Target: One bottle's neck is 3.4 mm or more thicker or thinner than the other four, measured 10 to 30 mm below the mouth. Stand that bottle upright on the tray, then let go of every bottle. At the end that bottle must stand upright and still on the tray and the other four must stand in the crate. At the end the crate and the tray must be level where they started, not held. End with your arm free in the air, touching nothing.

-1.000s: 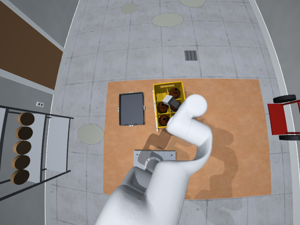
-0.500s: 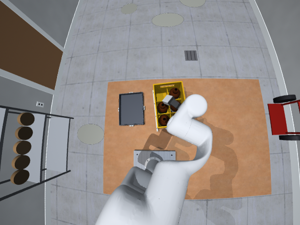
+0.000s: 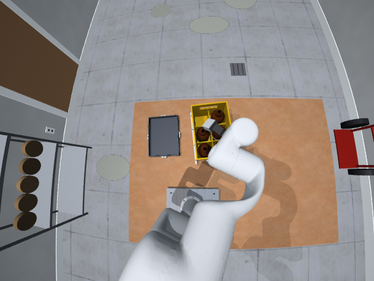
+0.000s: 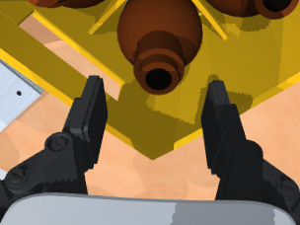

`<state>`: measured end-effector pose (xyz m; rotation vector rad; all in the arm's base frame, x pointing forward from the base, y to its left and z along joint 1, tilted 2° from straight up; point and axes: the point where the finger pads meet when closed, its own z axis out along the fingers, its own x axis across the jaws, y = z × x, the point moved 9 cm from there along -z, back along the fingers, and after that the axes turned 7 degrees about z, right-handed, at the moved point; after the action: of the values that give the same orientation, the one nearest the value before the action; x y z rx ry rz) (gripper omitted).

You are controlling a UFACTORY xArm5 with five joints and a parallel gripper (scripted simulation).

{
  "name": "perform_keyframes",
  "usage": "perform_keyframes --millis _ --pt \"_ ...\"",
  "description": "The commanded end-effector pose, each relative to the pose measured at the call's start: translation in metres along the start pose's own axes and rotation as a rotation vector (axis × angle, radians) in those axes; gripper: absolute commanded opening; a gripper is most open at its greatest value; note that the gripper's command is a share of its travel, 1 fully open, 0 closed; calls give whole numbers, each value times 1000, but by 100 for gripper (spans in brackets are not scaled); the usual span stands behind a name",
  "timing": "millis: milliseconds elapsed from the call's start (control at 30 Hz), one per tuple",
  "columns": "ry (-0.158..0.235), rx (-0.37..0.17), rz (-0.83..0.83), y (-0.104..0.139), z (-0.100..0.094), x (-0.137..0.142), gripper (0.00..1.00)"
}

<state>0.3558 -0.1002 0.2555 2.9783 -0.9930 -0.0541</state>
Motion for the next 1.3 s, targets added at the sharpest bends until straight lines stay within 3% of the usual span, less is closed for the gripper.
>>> perform_keyframes --millis 0,1267 --pt "3 1 0 0 -1 1 65" --pt "3 1 0 -1 7 0 65"
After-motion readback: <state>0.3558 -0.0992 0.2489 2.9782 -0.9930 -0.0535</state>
